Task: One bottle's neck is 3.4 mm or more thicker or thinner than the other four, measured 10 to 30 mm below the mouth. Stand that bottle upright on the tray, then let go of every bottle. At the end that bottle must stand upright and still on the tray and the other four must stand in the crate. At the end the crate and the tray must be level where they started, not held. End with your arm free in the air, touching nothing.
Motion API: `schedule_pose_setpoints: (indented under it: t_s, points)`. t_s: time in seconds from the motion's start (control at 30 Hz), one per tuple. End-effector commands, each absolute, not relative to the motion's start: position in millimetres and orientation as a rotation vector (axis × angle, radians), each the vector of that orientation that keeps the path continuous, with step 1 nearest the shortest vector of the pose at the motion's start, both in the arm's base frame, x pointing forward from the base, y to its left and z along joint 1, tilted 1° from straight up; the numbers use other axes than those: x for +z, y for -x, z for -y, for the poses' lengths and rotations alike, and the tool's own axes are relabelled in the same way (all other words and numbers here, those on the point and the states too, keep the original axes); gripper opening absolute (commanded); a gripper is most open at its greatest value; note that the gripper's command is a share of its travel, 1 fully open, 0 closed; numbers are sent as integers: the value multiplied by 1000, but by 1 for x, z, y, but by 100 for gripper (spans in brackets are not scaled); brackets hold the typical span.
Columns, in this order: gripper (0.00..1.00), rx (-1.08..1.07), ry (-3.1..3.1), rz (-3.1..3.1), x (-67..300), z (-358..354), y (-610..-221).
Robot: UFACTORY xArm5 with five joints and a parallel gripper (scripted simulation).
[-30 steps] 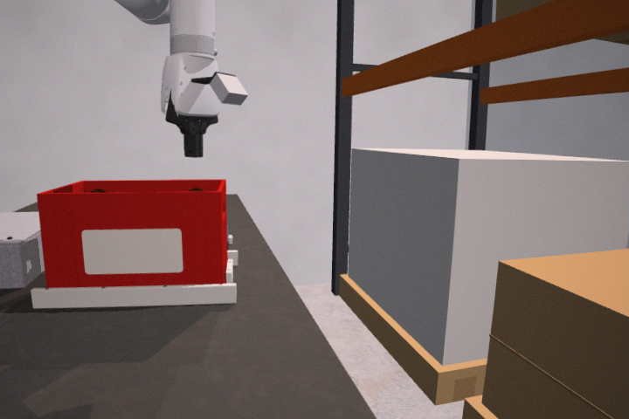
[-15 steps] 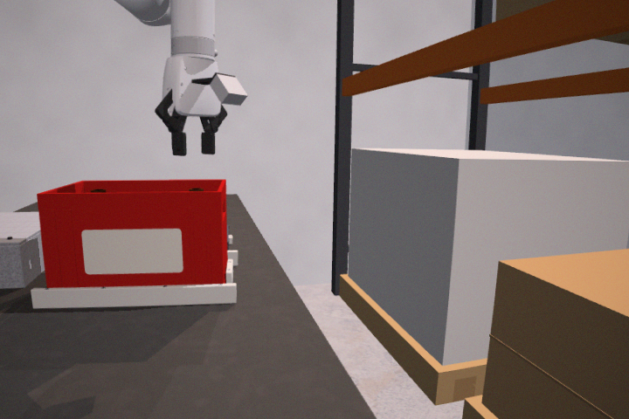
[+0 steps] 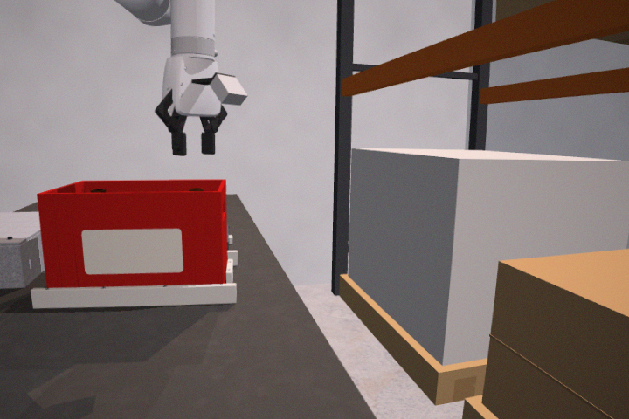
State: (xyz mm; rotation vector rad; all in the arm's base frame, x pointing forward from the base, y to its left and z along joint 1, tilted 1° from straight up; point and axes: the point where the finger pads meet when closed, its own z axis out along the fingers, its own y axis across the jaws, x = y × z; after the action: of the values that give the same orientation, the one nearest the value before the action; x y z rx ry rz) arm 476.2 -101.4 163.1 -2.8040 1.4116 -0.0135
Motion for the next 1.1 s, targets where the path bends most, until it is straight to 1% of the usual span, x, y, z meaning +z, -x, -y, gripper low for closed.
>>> schedule_pose_setpoints:
  t_s: [0.0, 0.57, 1.07]
  points:
    - [65, -20, 2803, -1411, 165, 102, -477]
    - [65, -20, 2803, -1411, 164, 102, -477]
    - [65, -19, 2803, -1411, 154, 102, -477]
